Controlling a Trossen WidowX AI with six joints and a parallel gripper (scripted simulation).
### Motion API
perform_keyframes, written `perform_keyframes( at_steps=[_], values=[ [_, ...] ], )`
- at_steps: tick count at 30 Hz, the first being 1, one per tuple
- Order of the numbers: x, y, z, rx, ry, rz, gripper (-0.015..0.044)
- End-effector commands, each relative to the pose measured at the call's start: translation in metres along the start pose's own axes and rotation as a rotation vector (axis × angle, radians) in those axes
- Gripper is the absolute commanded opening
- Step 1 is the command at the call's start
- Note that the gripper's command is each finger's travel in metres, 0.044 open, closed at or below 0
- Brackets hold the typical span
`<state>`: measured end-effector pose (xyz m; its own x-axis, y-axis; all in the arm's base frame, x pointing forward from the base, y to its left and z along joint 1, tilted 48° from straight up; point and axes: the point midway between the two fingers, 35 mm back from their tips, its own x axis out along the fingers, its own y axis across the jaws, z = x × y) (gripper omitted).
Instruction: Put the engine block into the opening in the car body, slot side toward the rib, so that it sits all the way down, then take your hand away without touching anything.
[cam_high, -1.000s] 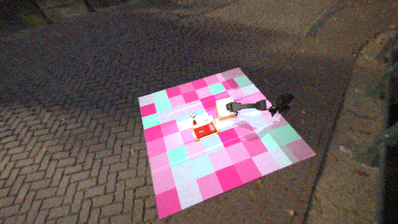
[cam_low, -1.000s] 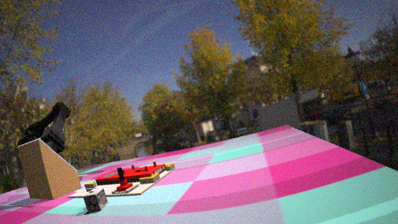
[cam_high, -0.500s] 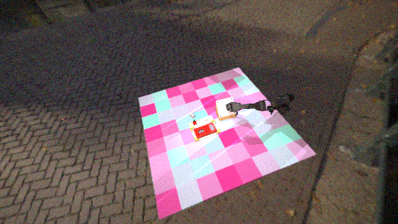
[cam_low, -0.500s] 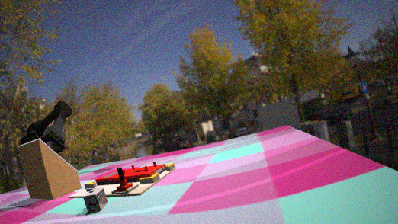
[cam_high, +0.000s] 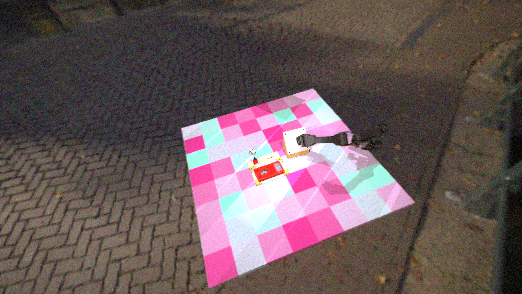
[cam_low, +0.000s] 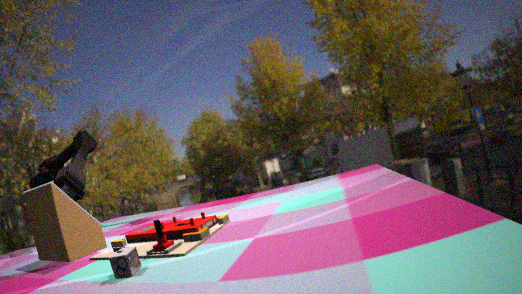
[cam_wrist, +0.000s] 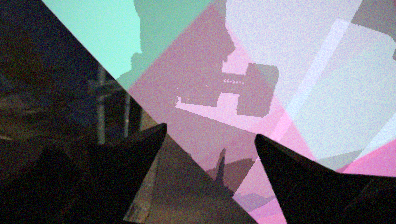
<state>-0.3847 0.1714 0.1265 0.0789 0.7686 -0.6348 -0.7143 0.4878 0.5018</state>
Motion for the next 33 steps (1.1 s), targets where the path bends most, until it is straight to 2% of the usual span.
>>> perform_keyframes(
  at_steps=[1, 11, 21, 33],
  values=[
    [-0.001, 0.000, -0.001, 0.109, 0.020, -0.005, 0.0440],
    [-0.005, 0.003, 0.000, 0.395, 0.059, -0.018, 0.0440],
    [-0.002, 0.001, -0.004, 0.320, 0.085, -0.040, 0.0440],
    [0.016, 0.017, 0.036, 0.236, 0.133, -0.067, 0.0440]
  ],
)
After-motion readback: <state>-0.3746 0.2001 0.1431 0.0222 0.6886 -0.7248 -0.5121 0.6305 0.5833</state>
